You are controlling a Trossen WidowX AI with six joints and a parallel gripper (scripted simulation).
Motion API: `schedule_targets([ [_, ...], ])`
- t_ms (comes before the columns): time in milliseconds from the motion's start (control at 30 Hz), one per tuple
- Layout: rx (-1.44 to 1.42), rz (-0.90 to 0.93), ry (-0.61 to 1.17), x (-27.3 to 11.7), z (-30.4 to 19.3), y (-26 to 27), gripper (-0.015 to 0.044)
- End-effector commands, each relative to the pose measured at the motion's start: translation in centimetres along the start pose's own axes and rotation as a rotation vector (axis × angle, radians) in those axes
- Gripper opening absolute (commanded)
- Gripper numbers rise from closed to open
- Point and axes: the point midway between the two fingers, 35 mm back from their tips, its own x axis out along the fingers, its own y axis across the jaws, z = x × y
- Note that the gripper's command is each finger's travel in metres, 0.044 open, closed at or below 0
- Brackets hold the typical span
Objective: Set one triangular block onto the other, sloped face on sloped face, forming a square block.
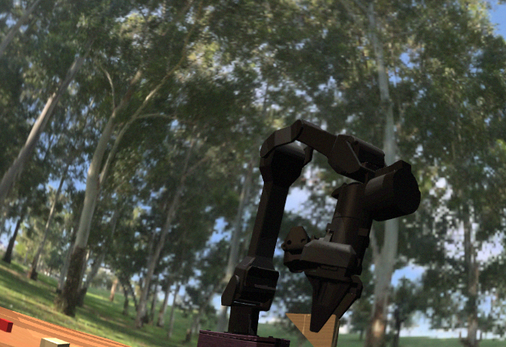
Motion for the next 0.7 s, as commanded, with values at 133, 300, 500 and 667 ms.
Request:
schedule_targets([
  [133, -0.007, -0.004, -0.011, 2.2, 0.9, -0.3, 0.0],
  [300, -0.007, -0.004, -0.012, 3.6, 1.2, -0.3, 0.0],
  [500, -0.007, -0.004, -0.013, 5.2, 1.7, -0.3, 0.0],
  [667, -0.006, -0.001, -0.013, 5.2, 1.8, -0.3, 0.0],
])
